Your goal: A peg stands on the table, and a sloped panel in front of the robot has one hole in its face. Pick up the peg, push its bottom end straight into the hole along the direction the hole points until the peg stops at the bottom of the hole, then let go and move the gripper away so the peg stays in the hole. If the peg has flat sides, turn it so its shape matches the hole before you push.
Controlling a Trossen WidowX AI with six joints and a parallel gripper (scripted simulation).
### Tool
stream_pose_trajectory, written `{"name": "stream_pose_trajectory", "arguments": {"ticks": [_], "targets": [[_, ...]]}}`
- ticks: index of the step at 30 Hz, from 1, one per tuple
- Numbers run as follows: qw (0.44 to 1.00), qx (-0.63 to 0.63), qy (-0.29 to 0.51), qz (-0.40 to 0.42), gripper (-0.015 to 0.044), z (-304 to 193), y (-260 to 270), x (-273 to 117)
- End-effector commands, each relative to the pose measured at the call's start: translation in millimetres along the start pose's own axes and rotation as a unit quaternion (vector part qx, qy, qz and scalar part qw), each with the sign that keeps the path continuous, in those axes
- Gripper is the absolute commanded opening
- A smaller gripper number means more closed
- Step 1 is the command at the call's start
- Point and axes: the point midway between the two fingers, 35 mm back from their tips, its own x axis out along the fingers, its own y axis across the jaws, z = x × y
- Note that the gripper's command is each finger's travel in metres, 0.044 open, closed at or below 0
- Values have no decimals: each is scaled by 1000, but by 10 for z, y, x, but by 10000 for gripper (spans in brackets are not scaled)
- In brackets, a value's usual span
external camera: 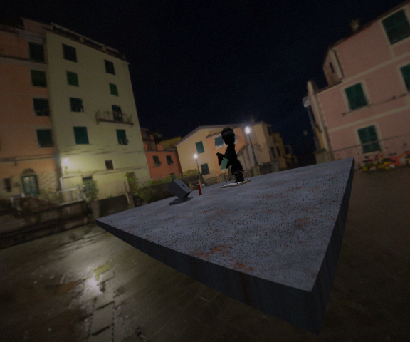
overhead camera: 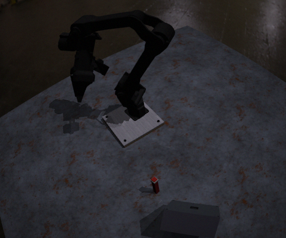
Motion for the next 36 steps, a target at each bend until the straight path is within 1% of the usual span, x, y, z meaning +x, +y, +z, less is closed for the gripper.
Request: {"name": "stream_pose_trajectory", "arguments": {"ticks": [1, 2, 36], "targets": [[1000, -1, -1, 0, 426, 0, -2, 2], [1000, -3, -3, -1, 440, -1, -7, 6], [977, -169, -125, -37, 440, -124, -386, 309]]}}
